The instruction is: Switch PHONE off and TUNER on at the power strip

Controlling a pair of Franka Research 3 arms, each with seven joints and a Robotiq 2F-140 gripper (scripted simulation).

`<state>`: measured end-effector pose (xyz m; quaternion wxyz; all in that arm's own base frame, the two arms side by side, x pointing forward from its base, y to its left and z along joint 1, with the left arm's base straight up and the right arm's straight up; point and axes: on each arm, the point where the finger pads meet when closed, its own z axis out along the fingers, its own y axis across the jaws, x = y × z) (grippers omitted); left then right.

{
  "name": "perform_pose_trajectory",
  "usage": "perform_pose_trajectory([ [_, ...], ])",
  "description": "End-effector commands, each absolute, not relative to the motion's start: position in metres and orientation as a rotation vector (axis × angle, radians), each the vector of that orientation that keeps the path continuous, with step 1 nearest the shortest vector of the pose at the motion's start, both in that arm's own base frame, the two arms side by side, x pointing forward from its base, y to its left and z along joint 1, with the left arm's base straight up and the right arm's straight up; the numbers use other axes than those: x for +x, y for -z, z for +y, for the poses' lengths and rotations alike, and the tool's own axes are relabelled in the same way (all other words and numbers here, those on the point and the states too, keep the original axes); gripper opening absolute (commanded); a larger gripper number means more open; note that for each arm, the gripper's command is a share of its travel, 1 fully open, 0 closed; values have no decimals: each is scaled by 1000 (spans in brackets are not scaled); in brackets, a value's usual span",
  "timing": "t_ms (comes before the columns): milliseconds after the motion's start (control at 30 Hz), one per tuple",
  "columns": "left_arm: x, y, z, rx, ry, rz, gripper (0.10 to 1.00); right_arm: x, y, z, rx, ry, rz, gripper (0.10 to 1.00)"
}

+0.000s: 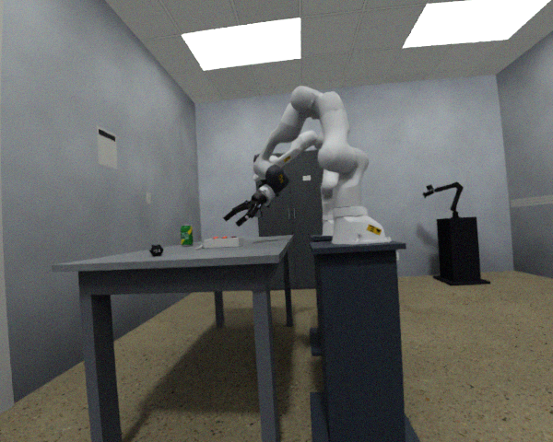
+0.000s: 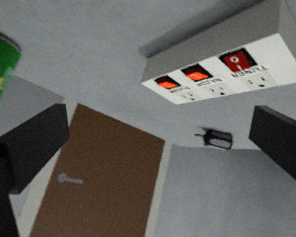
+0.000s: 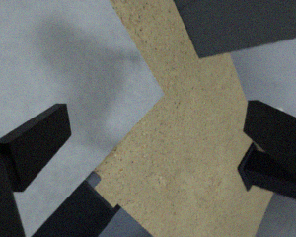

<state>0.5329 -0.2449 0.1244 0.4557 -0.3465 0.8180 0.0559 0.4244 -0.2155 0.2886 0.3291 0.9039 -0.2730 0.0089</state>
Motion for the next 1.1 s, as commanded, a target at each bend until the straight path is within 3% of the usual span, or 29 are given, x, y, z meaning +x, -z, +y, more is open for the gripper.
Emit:
perform_pose_trajectory([
  [0,526,-118,-227,-902,-239,2088,1000,414,-290,-233,2355,12,-828,1000],
  [567,508,-108,-177,-1354,-330,2178,1000,369,-307,-317,2280,99,-1272,1000],
  [1067,498,-109,-167,-1732,-278,2232,1000,318,-322,-383,2162,147,-1646,1000],
])
